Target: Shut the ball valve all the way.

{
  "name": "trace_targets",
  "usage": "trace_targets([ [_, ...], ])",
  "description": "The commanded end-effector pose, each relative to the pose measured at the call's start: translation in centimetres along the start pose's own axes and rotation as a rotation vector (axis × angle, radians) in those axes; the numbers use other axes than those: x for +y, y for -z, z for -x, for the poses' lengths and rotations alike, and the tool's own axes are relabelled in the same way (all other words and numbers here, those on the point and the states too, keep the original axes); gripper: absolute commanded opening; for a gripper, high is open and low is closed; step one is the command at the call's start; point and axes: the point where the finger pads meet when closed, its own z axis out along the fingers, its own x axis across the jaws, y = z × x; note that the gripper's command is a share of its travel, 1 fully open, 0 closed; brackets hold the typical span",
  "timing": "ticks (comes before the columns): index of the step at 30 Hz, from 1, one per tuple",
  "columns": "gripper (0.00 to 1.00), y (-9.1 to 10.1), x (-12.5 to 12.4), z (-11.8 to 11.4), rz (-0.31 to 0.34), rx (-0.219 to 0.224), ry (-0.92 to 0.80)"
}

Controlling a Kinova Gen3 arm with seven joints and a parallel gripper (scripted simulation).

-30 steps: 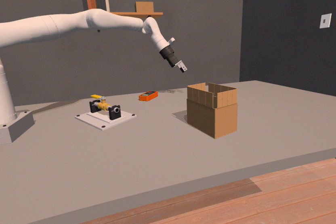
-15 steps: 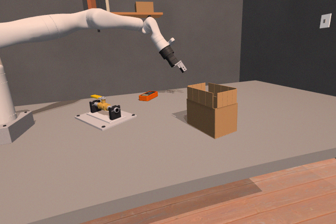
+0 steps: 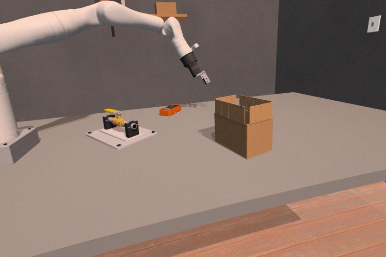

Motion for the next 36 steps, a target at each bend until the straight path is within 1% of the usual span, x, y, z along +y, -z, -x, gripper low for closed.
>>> trace_targets([
  [1,1.0,1.2,0.2,-0.7,0.012,-0.036,-0.042],
  [7,1.0,2.7,3.1,-1.9,0.079,-0.076,-0.112],
  [9,1.0,2.7,3.1,-1.9,0.079,-0.076,-0.112],
  [12,1.0,3.8,5.0,-2.8,0.119,-0.095,-0.155],
  [13,1.0,3.8,5.0,-2.8,0.119,-0.095,-0.155],
  [17,1.0,5.3,8.2,-4.3,0.177,-0.116,-0.219],
  [18,1.0,5.3,8.2,-4.3,0.177,-0.116,-0.219],
  [22,1.0,7.0,11.8,-6.2,0.237,-0.129,-0.29],
  [23,1.0,7.0,11.8,-6.2,0.237,-0.129,-0.29],
  [24,1.0,7.5,12.8,-6.7,0.252,-0.131,-0.308],
  [26,1.0,7.5,12.8,-6.7,0.252,-0.131,-0.308],
  [28,1.0,8.5,15.0,-7.5,0.281,-0.134,-0.341],
  [33,1.0,10.6,20.2,-10.8,0.351,-0.127,-0.442],
  [34,1.0,10.7,20.3,-10.6,0.35,-0.128,-0.437],
  [36,1.0,11.5,22.5,-11.9,0.375,-0.122,-0.475],
])
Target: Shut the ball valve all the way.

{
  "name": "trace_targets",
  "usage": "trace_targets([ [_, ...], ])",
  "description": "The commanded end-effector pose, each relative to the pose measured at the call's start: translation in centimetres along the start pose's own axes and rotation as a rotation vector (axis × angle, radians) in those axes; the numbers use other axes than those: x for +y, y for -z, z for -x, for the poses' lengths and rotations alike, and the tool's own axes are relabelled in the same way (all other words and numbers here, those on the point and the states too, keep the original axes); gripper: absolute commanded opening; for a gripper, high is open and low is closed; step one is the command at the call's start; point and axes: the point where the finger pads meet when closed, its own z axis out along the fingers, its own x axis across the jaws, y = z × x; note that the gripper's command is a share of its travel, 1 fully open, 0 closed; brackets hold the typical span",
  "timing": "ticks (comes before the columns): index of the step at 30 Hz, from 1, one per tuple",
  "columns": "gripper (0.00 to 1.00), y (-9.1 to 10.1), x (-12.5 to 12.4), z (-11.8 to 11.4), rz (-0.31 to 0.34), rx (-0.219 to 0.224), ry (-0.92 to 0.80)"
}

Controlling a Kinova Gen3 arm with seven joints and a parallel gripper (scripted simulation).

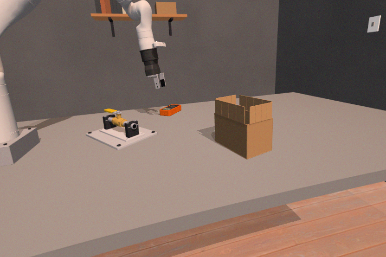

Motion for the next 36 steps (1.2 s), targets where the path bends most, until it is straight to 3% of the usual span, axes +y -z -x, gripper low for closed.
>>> trace_targets([
  [1,1.0,2.0,2.0,-3.5,0.011,-0.031,-0.073],
  [5,1.0,2.3,5.0,-7.6,0.047,-0.018,-0.151],
  [7,1.0,2.3,5.0,-7.6,0.047,-0.018,-0.151],
  [14,1.0,2.7,9.4,-13.7,0.088,0.007,-0.267],
  [20,1.0,2.8,11.9,-17.4,0.106,0.025,-0.334],
  [29,1.0,2.9,13.3,-19.6,0.115,0.037,-0.375],
  [36,1.0,2.9,13.6,-20.1,0.116,0.039,-0.379],
])
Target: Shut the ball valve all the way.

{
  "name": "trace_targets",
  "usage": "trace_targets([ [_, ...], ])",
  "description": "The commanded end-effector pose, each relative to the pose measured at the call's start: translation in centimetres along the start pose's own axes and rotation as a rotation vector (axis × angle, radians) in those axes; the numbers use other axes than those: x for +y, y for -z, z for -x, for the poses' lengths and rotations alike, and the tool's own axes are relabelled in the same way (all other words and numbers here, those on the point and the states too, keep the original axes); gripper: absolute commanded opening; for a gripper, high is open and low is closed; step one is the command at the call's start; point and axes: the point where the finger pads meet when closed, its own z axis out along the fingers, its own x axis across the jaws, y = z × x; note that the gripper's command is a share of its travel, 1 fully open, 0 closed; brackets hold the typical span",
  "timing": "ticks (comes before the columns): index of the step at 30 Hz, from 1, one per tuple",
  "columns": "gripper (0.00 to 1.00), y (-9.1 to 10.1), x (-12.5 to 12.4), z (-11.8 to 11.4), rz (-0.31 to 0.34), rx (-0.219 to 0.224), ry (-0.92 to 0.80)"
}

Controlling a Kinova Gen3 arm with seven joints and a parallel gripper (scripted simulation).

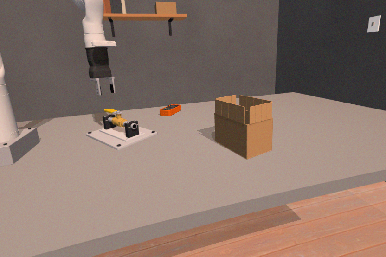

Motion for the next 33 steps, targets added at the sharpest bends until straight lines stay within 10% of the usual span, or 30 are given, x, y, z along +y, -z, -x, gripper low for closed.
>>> trace_targets([
  [1,1.0,0.16,-0.03,0.09,0.001,-0.011,-0.012],
  [2,0.0,0.19,-0.04,0.16,0.001,-0.013,-0.012],
  [33,0.0,0.17,-0.04,0.17,0.001,-0.012,-0.012],
])
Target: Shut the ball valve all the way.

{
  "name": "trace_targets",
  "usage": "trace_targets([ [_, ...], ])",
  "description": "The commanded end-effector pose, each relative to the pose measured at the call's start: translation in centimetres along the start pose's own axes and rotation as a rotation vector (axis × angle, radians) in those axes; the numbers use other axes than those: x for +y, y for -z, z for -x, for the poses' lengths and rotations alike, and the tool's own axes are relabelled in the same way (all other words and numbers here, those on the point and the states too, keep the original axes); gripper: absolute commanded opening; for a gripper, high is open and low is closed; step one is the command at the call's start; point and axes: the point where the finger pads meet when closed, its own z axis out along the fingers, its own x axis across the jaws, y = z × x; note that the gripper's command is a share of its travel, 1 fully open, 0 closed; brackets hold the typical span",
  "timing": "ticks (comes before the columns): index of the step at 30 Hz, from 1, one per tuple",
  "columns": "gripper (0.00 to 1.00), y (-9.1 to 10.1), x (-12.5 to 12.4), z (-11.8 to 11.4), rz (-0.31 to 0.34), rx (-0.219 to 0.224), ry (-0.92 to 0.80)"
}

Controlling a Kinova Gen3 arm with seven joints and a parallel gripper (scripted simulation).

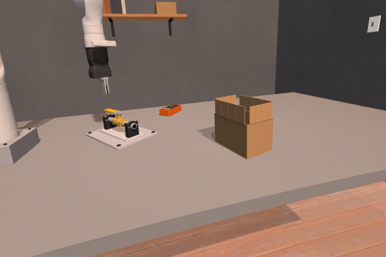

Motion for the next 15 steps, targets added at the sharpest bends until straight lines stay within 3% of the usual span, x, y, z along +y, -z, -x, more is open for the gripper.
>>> trace_targets([
  [1,0.0,0.06,-0.03,0.16,0.002,-0.009,-0.012],
  [13,0.0,0.06,-0.03,0.16,0.002,-0.009,-0.012],
  [14,1.0,0.06,-0.03,0.16,0.002,-0.009,-0.012],
  [15,1.0,0.06,-0.03,0.16,0.002,-0.009,-0.012],
])
